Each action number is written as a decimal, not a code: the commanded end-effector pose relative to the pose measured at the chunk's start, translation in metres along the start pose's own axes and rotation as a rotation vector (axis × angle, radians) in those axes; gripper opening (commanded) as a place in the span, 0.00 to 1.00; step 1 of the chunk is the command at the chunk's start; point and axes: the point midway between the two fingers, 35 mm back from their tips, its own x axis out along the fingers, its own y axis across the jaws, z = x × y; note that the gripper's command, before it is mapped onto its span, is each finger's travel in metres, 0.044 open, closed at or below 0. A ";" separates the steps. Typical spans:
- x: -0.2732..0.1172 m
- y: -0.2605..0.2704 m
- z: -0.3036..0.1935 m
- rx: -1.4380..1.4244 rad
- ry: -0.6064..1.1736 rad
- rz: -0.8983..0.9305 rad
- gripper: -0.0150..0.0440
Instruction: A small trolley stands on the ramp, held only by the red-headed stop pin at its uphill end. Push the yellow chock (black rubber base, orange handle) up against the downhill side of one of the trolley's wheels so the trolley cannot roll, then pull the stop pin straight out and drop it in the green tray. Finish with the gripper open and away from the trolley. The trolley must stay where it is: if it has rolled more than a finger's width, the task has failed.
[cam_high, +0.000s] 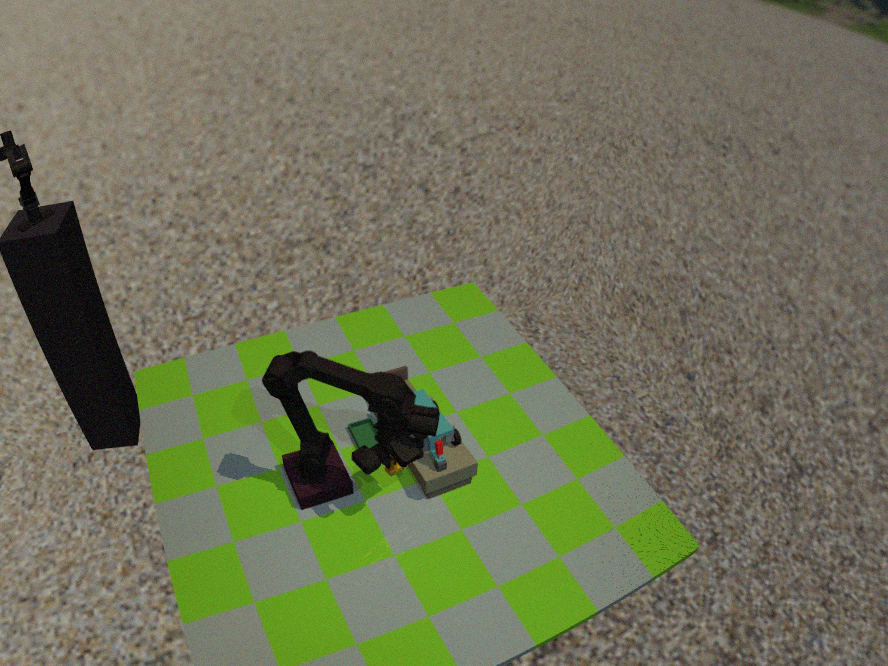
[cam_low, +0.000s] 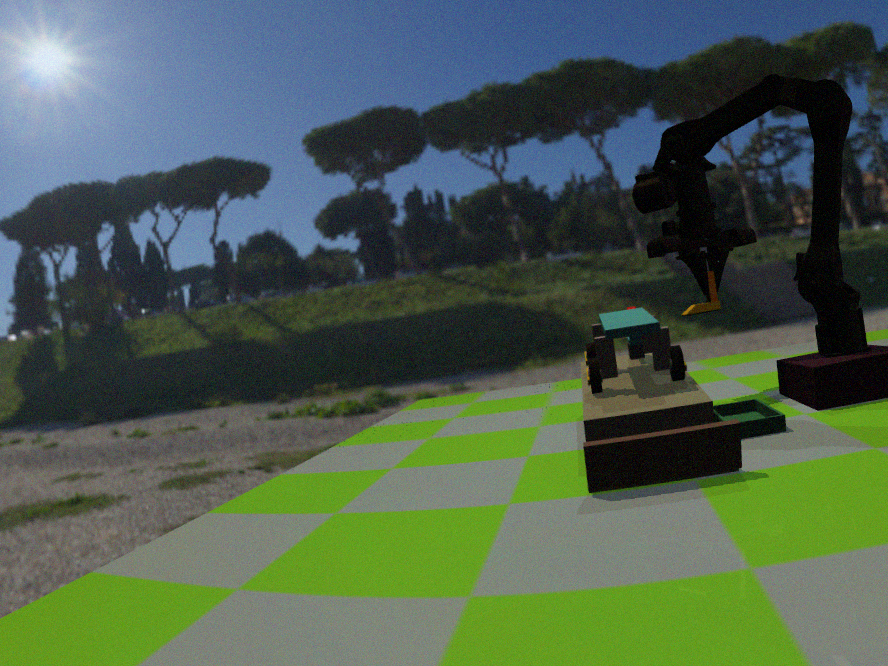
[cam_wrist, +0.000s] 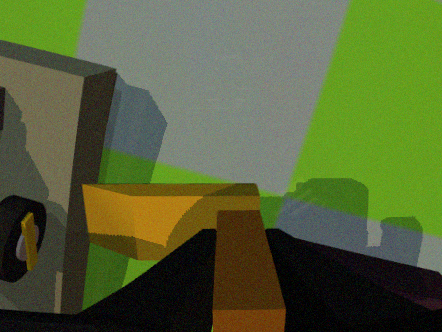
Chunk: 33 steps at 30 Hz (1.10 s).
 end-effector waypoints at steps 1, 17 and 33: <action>-0.005 0.001 0.001 0.003 0.000 0.004 0.25; -0.005 0.001 0.001 -0.414 -0.002 0.004 0.25; -0.005 0.001 0.001 -0.954 -0.005 0.005 0.25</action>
